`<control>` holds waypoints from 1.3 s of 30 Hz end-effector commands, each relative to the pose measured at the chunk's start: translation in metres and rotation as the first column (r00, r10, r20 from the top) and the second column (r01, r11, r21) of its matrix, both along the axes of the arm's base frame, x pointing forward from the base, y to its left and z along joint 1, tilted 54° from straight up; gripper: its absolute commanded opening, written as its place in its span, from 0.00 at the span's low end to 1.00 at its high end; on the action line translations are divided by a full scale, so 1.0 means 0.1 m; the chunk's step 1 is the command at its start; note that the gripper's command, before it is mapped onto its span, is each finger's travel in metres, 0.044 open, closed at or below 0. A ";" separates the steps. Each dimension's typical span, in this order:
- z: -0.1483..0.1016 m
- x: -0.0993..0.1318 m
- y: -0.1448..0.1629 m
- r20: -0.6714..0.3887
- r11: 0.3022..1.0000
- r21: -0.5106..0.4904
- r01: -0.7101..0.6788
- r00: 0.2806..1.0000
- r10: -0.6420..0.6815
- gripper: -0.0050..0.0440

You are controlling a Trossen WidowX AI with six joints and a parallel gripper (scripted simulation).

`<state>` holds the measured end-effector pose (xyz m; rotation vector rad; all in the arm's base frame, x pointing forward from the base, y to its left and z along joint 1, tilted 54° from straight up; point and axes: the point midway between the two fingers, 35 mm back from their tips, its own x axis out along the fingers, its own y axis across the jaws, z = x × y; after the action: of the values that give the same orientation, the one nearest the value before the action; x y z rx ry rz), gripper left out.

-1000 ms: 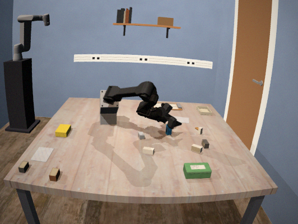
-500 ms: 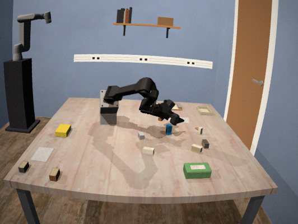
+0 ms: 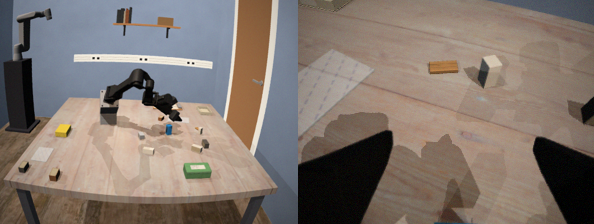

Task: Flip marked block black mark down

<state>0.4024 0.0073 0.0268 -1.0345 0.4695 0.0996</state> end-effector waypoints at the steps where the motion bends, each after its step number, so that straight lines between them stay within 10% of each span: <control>1: 0.11 -0.02 0.04 -0.065 0.993 -0.038 0.116 0.991 -0.118 1.00; 13: 0.18 -0.28 0.08 -0.281 0.829 -0.287 0.480 0.785 -0.552 1.00; 39: 0.25 -0.39 0.11 -0.323 0.702 -0.409 0.583 0.626 -0.709 1.00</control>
<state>0.3606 0.0155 0.0473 -1.0431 1.3338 -0.4012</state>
